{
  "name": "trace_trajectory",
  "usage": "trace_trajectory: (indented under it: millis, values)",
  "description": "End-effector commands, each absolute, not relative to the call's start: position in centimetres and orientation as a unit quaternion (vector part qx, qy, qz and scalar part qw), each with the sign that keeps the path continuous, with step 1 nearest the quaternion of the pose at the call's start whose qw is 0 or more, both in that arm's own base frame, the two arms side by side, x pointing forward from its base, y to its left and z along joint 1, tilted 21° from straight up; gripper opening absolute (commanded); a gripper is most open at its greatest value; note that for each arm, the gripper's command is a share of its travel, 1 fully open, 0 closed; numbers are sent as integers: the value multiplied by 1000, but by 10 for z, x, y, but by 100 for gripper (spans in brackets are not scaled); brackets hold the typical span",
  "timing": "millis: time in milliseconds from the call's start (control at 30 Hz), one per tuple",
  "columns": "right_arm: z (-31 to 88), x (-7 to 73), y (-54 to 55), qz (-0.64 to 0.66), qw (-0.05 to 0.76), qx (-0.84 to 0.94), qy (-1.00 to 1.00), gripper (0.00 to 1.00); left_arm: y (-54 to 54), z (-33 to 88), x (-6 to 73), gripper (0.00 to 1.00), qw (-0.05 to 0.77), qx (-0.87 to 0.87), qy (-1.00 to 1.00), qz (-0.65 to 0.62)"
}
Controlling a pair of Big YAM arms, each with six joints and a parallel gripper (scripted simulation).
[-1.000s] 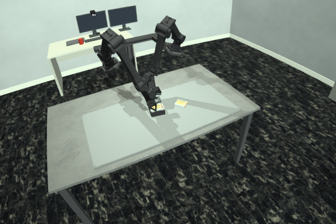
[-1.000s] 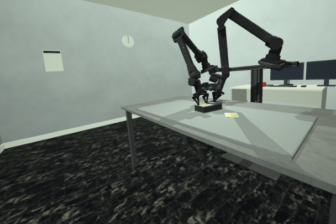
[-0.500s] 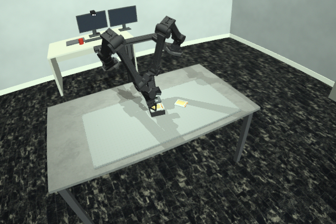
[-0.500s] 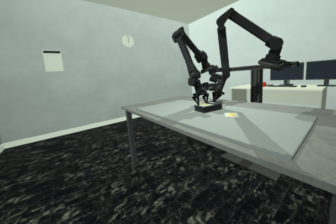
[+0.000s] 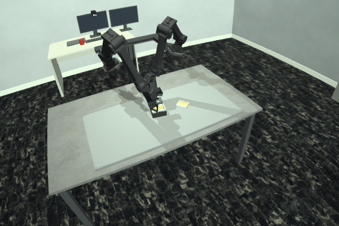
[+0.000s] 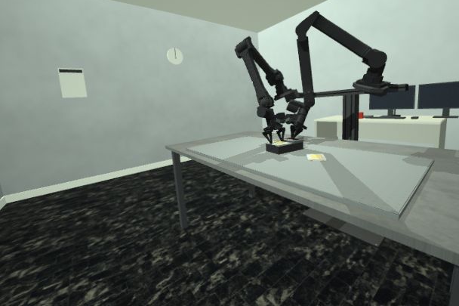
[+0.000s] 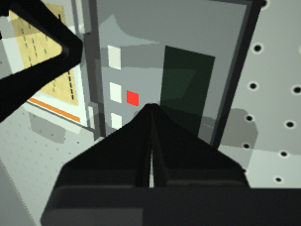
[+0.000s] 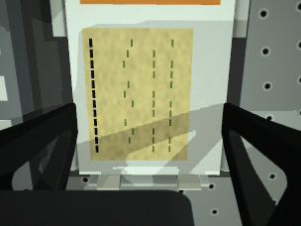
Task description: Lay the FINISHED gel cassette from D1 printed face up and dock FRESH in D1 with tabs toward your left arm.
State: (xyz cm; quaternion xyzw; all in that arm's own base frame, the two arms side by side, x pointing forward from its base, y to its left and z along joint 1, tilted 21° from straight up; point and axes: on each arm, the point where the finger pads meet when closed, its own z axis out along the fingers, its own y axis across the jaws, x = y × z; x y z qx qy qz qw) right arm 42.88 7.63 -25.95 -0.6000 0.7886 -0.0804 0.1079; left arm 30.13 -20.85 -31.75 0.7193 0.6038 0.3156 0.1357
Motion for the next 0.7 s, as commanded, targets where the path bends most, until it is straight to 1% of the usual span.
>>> trace_trajectory:
  millis: [0,667]
  values:
    - [-257,431,78,-81,111,-601,788,0,-172,-351,277,0,87,732,600,309]
    - [-257,431,78,-81,111,-601,788,0,-166,-356,274,0,87,732,600,309]
